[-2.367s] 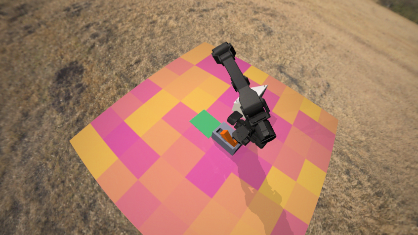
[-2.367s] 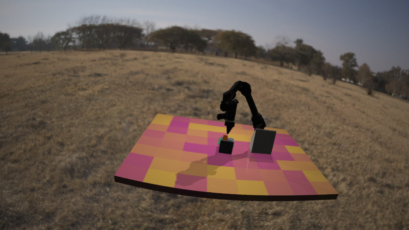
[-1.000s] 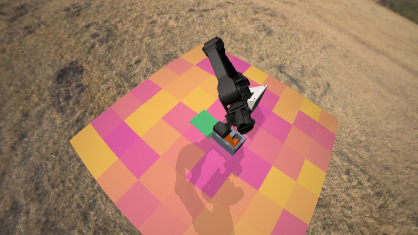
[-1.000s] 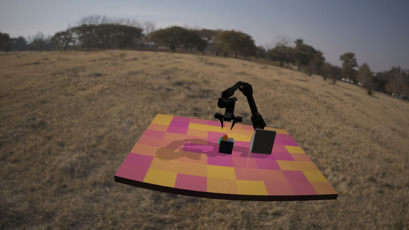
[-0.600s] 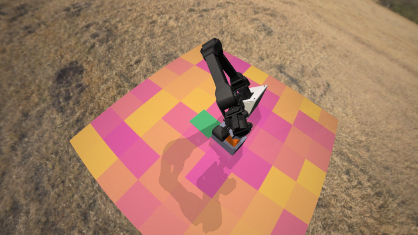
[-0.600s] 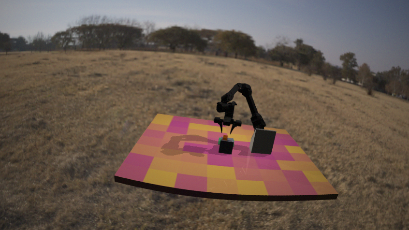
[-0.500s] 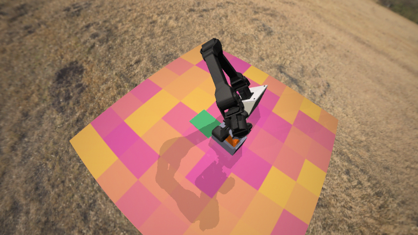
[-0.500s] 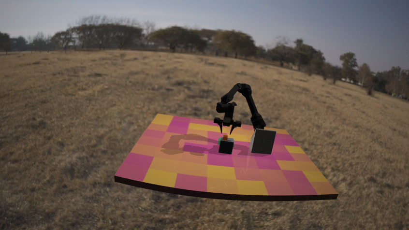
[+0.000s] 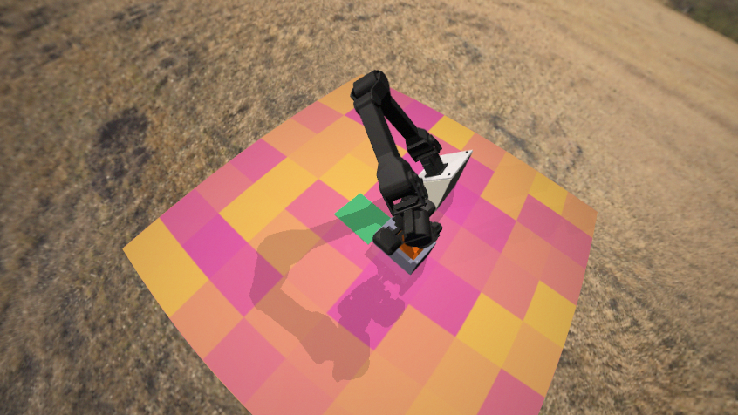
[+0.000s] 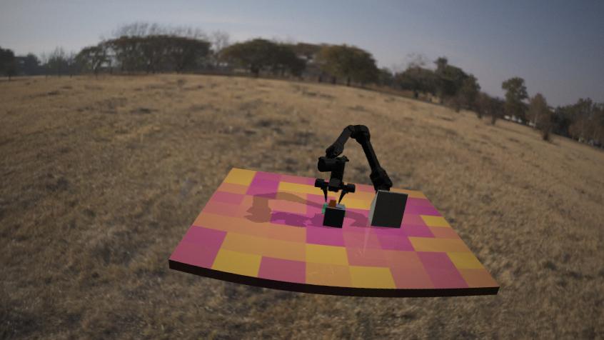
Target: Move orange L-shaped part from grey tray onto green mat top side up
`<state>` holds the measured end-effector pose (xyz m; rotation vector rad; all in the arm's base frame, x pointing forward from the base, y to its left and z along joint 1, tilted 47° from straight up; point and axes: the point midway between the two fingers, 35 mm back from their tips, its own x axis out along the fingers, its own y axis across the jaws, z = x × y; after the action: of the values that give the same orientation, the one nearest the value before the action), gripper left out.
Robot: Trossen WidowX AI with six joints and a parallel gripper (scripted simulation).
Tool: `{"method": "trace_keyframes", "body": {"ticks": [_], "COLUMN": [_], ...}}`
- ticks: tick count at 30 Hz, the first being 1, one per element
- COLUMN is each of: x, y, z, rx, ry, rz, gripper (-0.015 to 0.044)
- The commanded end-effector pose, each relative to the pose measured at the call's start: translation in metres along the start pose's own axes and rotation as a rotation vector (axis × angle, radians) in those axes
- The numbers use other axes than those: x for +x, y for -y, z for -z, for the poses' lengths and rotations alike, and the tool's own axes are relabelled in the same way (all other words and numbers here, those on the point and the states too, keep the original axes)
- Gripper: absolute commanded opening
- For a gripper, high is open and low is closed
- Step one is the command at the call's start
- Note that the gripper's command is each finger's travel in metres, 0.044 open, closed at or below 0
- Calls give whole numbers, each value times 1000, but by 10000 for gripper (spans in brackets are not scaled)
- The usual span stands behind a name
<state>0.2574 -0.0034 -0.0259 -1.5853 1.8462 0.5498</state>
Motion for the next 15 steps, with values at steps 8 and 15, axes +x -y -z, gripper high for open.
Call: {"method": "trace_keyframes", "body": {"ticks": [8, 15], "x": [19, 17], "y": [-2, -1], "z": [2, 1], "rx": [-9, 0], "ry": [-9, -3], "rz": [-2, -2], "gripper": [280, 175]}}
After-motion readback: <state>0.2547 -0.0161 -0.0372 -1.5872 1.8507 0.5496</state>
